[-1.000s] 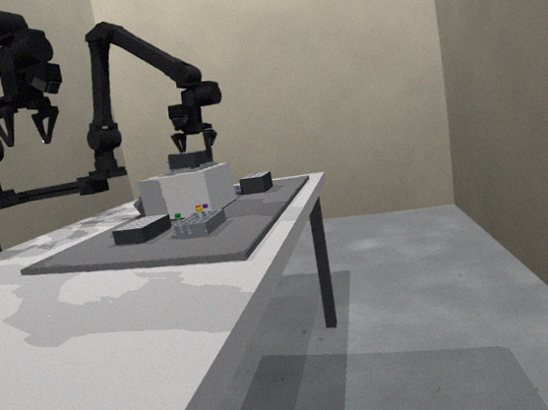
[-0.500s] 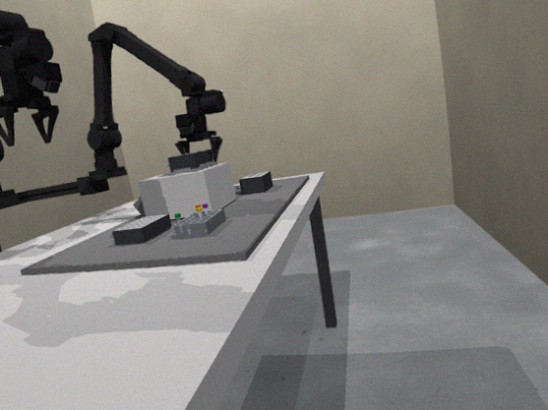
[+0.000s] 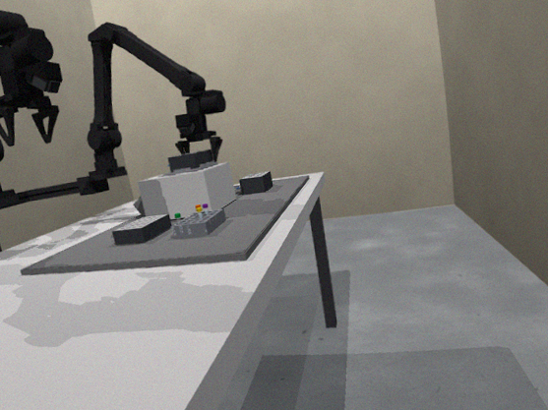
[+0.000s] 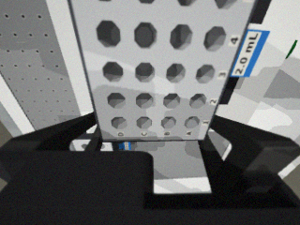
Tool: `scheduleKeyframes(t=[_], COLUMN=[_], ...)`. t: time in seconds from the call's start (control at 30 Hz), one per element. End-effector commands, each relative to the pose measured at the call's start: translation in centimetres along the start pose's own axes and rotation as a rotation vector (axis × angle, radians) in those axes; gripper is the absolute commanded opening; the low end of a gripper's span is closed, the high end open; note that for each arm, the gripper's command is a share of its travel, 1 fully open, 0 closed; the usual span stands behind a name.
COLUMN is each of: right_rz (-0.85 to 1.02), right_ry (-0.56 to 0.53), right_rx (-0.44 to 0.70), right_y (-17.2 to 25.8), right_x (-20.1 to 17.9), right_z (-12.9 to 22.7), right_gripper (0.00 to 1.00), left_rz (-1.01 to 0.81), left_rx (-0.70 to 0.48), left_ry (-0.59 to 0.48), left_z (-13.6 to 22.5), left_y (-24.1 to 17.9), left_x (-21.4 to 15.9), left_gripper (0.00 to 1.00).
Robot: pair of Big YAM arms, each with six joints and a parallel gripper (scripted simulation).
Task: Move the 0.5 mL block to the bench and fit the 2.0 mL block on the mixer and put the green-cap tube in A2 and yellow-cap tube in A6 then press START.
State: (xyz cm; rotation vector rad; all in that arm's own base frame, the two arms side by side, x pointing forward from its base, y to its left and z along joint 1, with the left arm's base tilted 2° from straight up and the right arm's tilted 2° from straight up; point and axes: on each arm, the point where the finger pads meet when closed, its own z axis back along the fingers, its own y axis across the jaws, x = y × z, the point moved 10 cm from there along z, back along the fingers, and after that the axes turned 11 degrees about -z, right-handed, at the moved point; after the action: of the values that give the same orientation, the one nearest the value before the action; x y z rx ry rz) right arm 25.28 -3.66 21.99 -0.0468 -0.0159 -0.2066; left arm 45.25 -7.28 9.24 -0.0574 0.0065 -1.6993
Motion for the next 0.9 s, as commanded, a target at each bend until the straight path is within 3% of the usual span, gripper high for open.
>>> scheduleKeyframes(t=[0.0, 0.23, 0.27, 0.3, 0.87], right_rz=[0.001, 0.0, 0.0, -0.001, -0.004], right_ry=[0.001, -0.002, -0.01, -0.018, -0.072], right_rx=[-0.004, -0.003, -0.003, -0.002, 0.001], right_y=[-0.2, -0.2, -0.2, -0.2, -0.2], right_x=[-0.3, -0.2, 0.0, 0.1, 1.4], right_z=[0.3, 0.3, 0.5, 0.6, 1.9], right_gripper=[1.0, 1.0, 1.0, 1.0, 1.0], left_rz=[-0.009, -0.009, -0.087, -0.001, -0.054], left_rx=[0.024, 0.024, 0.034, 0.042, 0.055], left_ry=[0.0, 0.0, -0.072, -0.035, -0.04], left_z=[0.4, 0.4, 4.9, 1.6, 1.5], left_y=[0.6, 0.6, 3.0, 2.6, 0.9], left_x=[0.2, 0.2, 3.3, -0.1, 0.1], left_gripper=[1.0, 1.0, 1.0, 1.0, 1.0])
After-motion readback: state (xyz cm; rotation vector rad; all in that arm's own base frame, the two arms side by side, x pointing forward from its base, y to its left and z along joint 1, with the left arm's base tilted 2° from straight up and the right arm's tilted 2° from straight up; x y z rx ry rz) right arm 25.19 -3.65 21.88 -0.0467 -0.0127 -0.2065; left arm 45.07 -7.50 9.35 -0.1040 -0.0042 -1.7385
